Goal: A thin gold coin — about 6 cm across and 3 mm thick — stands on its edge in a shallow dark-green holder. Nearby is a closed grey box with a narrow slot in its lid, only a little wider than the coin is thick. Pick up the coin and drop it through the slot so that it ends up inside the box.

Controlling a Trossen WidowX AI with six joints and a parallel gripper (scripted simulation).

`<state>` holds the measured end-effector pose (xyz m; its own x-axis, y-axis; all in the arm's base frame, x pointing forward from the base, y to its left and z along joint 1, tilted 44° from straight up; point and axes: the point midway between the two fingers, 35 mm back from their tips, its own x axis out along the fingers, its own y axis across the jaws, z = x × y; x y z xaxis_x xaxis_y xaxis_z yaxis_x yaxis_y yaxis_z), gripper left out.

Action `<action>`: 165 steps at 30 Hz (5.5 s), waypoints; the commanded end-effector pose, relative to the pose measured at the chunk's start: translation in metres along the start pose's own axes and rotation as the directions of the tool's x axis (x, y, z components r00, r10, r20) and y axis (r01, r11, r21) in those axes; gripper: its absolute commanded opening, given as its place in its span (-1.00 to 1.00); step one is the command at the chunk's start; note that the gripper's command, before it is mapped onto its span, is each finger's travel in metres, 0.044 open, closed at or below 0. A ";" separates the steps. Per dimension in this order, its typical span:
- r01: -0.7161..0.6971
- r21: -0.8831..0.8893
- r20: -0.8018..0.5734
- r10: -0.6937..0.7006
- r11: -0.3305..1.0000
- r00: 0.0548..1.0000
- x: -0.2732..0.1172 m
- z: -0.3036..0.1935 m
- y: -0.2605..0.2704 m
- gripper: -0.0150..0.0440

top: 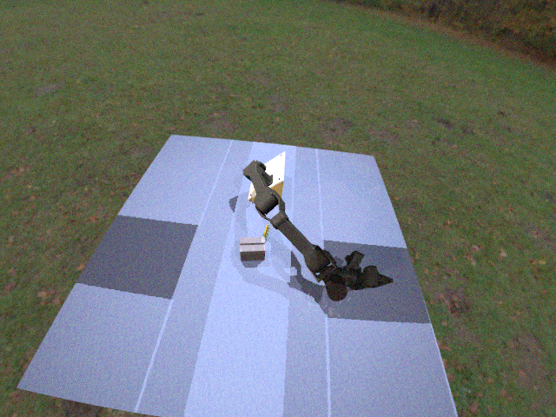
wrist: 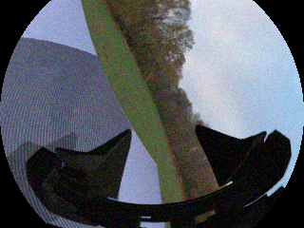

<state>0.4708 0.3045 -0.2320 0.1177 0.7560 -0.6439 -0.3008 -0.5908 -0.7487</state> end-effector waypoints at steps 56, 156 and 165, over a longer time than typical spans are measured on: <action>0.993 -0.115 -0.299 0.953 0.014 -0.048 -0.393 0.197 0.016 0.05; 0.996 -0.088 -0.326 0.945 -0.008 -0.021 -0.391 0.167 0.097 -0.49; 0.996 -0.094 -0.317 0.948 -0.005 -0.025 -0.389 0.174 0.077 -0.49</action>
<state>0.2342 0.0058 -0.0189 0.0058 -0.6745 -0.7383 0.1959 0.7248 -0.6606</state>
